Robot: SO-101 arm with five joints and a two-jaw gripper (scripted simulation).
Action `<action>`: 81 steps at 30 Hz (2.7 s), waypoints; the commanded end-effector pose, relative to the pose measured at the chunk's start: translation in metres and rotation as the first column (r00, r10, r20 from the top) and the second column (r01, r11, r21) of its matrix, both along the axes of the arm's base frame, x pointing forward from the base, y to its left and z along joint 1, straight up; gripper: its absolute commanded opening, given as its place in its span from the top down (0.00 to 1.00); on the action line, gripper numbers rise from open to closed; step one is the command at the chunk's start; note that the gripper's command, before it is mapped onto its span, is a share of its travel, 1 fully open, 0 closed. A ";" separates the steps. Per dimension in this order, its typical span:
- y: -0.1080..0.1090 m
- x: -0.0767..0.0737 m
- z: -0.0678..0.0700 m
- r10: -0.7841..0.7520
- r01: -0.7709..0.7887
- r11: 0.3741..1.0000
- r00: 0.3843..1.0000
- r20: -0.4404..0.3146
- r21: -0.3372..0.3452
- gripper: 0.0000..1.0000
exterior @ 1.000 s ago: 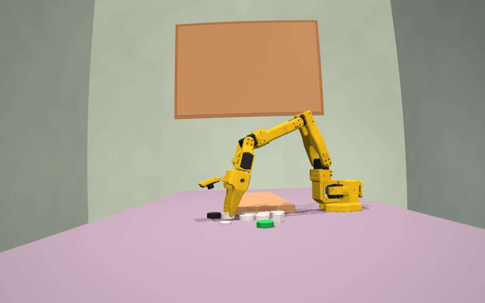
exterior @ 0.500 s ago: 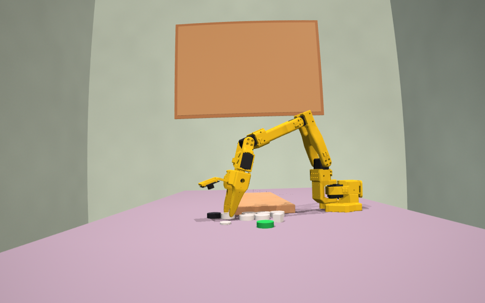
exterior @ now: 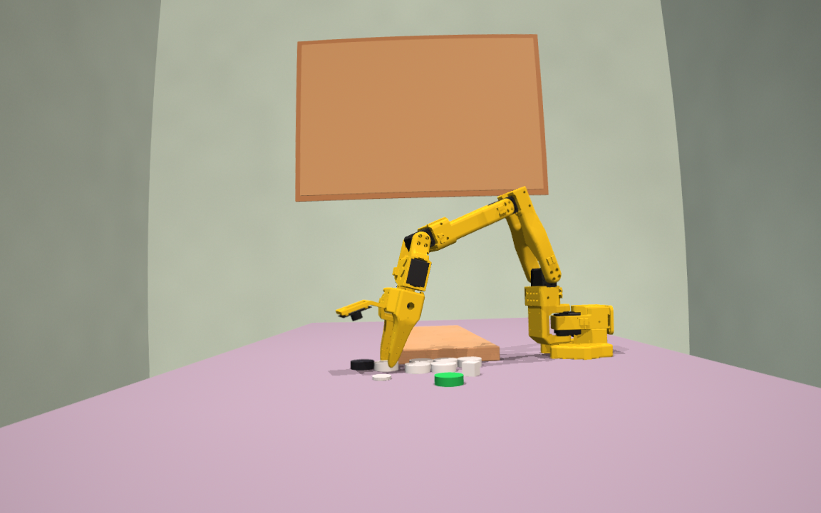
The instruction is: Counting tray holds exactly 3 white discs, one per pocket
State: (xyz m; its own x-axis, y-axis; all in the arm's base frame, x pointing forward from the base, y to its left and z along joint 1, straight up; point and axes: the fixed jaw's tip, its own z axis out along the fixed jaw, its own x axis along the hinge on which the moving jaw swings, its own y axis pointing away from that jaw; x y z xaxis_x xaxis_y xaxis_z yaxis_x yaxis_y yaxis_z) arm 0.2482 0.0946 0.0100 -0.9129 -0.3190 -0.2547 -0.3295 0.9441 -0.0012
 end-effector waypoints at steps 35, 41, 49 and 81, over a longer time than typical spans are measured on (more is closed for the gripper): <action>0.003 0.010 0.016 0.000 -0.002 1.000 0.997 0.072 0.025 1.00; 0.003 0.010 0.016 0.000 -0.001 1.000 0.997 0.072 0.025 1.00; 0.002 0.011 0.026 -0.005 0.003 1.000 0.997 0.072 0.025 1.00; -0.002 0.011 0.052 -0.017 0.015 0.999 0.997 0.080 0.028 1.00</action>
State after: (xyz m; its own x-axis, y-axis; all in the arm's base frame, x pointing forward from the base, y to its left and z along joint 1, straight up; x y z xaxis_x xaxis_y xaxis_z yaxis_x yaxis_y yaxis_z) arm 0.2495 0.0907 0.0426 -0.9181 -0.3049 -0.2532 -0.3149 0.9491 -0.0012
